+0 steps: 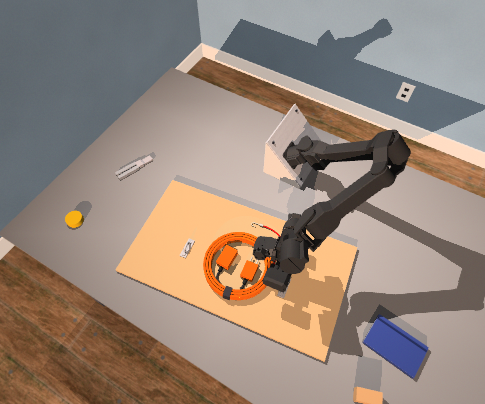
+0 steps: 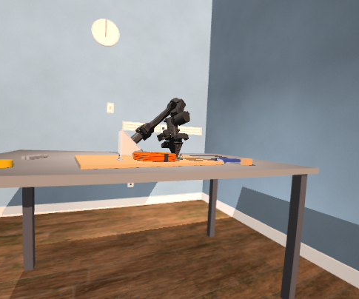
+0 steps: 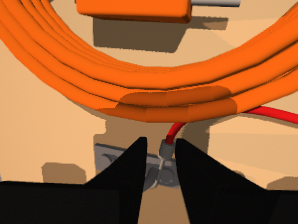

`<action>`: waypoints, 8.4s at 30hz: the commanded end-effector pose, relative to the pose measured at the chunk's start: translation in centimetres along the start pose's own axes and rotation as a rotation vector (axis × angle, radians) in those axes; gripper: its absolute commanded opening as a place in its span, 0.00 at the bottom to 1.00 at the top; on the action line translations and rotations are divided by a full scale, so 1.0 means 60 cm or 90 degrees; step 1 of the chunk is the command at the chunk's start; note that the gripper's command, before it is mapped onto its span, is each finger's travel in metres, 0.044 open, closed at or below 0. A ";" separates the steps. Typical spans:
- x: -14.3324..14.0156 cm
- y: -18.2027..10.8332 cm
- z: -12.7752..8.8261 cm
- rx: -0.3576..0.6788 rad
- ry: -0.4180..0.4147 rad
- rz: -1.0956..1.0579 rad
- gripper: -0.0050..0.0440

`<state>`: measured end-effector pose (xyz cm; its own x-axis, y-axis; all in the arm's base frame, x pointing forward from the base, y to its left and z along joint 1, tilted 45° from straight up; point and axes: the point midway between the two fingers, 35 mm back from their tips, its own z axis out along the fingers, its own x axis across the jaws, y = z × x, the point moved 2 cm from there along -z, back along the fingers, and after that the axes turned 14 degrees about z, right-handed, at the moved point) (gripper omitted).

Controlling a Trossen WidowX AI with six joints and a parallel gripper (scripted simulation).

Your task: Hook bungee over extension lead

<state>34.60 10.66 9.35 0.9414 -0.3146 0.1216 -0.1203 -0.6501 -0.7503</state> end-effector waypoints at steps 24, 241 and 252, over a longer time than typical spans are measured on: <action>0.006 -0.007 -0.010 0.004 0.004 -0.008 1.00; -0.107 0.217 -0.139 -0.039 -0.181 -0.098 0.00; -0.099 0.223 -0.142 -0.034 -0.181 -0.086 0.00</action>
<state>24.10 -1.63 4.10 0.9998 -0.0117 0.0155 0.0027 -0.7093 -0.7049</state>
